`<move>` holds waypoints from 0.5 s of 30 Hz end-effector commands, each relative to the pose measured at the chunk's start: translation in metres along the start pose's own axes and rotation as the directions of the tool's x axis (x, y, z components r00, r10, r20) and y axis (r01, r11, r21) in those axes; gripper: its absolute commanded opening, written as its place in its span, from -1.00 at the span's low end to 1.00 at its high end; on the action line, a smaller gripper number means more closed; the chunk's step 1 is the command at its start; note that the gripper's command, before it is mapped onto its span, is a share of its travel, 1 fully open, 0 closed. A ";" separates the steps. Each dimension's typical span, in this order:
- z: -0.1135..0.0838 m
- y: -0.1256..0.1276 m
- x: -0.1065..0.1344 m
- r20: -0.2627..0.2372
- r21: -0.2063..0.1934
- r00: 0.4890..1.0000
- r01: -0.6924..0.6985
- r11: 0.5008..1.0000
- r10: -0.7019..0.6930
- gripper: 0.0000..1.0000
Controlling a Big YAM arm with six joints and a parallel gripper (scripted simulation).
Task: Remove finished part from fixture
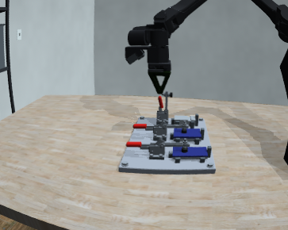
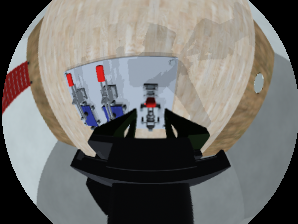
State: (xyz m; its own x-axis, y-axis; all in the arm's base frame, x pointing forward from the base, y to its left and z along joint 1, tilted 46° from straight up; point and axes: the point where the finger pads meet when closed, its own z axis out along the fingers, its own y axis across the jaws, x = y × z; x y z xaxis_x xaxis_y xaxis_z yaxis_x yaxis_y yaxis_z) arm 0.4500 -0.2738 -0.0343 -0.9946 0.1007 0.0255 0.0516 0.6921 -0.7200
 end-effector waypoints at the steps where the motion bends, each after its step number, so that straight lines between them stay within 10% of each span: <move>1: 0.007 -0.005 -0.006 0.000 0.000 1.000 -0.014 1.000 0.014 -0.11; 14: 0.007 -0.004 -0.004 0.000 -0.001 1.000 -0.012 1.000 0.012 -0.11; 15: 0.007 -0.004 -0.004 -0.001 -0.001 1.000 -0.011 1.000 0.011 0.83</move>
State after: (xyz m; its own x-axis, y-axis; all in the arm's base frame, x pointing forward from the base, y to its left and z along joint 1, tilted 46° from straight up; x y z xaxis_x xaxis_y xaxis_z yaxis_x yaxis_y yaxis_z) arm 0.4501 -0.2739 -0.0343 -0.9946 0.1007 0.0250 0.0519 0.6921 -0.7200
